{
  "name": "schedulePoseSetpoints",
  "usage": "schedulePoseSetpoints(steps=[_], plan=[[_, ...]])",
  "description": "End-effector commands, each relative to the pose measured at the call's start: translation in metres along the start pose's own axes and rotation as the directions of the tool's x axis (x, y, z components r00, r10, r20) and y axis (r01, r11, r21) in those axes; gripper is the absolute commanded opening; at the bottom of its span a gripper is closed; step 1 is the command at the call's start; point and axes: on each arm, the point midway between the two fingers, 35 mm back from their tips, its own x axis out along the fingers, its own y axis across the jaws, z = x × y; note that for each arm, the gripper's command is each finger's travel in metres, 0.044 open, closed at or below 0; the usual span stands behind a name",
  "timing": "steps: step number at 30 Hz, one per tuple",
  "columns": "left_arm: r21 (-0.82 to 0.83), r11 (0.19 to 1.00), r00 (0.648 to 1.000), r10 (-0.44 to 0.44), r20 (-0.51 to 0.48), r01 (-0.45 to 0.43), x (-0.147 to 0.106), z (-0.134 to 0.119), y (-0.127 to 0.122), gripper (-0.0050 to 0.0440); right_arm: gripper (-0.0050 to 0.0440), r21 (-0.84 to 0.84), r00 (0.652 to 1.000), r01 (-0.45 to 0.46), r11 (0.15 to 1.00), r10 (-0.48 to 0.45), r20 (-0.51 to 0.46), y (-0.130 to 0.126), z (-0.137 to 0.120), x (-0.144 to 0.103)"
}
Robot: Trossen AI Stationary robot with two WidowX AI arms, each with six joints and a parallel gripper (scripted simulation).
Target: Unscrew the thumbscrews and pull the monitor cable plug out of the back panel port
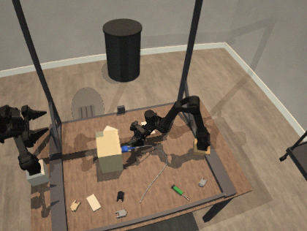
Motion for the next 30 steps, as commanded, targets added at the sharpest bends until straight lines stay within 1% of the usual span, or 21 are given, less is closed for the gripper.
schedulePoseSetpoints(steps=[1, 9, 10, 18, 27, 30], plan=[[-0.014, 1.000, 1.000, 0.014, 0.000, -0.014, -0.0002, 0.0018, 0.0075, 0.0200, 0.0440, -0.007, 1.000, -0.003, 1.000, 0.003, 0.002, 0.0015, 0.0033, -0.0003], [-0.014, 1.000, 1.000, 0.014, 0.000, -0.014, -0.0002, 0.0018, 0.0075, 0.0008, 0.0440, -0.007, 1.000, -0.003, 1.000, 0.003, 0.002, 0.0015, 0.0033, -0.0003], [-0.014, 1.000, 1.000, 0.014, 0.000, -0.014, -0.0002, 0.0018, 0.0075, 0.0000, 0.0440, -0.007, 1.000, -0.003, 1.000, 0.003, 0.002, 0.0015, 0.0033, -0.0003], [-0.017, 1.000, 1.000, 0.012, 0.000, -0.012, -0.0002, 0.0018, 0.0076, 0.0000, 0.0440, -0.007, 1.000, -0.003, 1.000, 0.003, 0.002, 0.0015, 0.0033, -0.0003], [-0.096, 0.994, 0.999, -0.044, 0.002, 0.044, -0.0003, 0.0015, 0.0098, 0.0000, 0.0440, -0.007, 1.000, -0.003, 1.000, 0.003, 0.002, 0.0015, 0.0033, -0.0003], [-0.100, 0.994, 0.999, -0.046, 0.002, 0.046, -0.0003, 0.0015, 0.0099, 0.0000, 0.0440, -0.007, 1.000, -0.003, 1.000, 0.003, 0.002, 0.0015, 0.0033, -0.0003]])
